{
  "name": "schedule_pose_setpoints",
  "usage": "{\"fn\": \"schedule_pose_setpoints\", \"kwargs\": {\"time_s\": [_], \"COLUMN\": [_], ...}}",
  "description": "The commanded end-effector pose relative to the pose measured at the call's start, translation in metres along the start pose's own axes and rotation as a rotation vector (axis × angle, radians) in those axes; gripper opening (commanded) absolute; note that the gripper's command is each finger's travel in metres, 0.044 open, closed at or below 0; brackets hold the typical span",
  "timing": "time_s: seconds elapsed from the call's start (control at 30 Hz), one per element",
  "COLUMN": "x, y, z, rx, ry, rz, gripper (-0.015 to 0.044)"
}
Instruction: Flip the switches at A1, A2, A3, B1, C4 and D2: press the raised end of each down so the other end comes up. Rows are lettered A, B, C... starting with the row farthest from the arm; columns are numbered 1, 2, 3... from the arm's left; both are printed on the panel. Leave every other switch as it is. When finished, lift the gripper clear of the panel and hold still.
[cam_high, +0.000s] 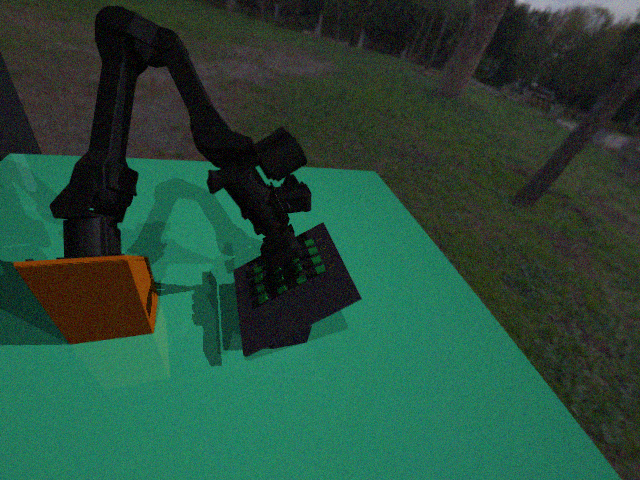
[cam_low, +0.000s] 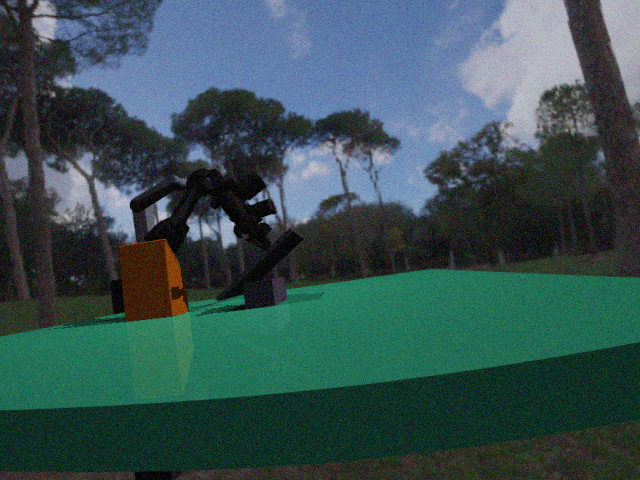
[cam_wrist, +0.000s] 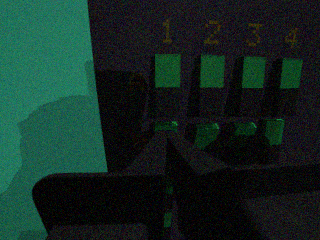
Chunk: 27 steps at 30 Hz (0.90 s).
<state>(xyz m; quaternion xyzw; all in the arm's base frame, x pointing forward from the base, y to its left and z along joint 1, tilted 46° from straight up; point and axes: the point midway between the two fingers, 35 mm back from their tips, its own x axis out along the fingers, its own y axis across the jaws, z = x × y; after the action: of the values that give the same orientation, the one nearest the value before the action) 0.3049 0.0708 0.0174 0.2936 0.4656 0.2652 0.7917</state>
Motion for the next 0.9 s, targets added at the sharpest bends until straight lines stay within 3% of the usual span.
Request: {"fn": "schedule_pose_setpoints", "kwargs": {"time_s": [0.0, 0.2, 0.4, 0.63, 0.87], "x": [0.001, -0.001, -0.062, -0.064, -0.063], "y": [-0.001, 0.000, -0.001, -0.003, -0.070], "z": [0.000, 0.000, -0.002, -0.003, -0.038], "rx": [0.004, 0.000, 0.004, 0.004, 0.003], "ry": [-0.001, 0.000, -0.024, -0.025, -0.023], "rz": [-0.005, -0.001, -0.008, -0.009, -0.013], "gripper": [0.0000, 0.0000, 0.0000, 0.0000, 0.0000]}}
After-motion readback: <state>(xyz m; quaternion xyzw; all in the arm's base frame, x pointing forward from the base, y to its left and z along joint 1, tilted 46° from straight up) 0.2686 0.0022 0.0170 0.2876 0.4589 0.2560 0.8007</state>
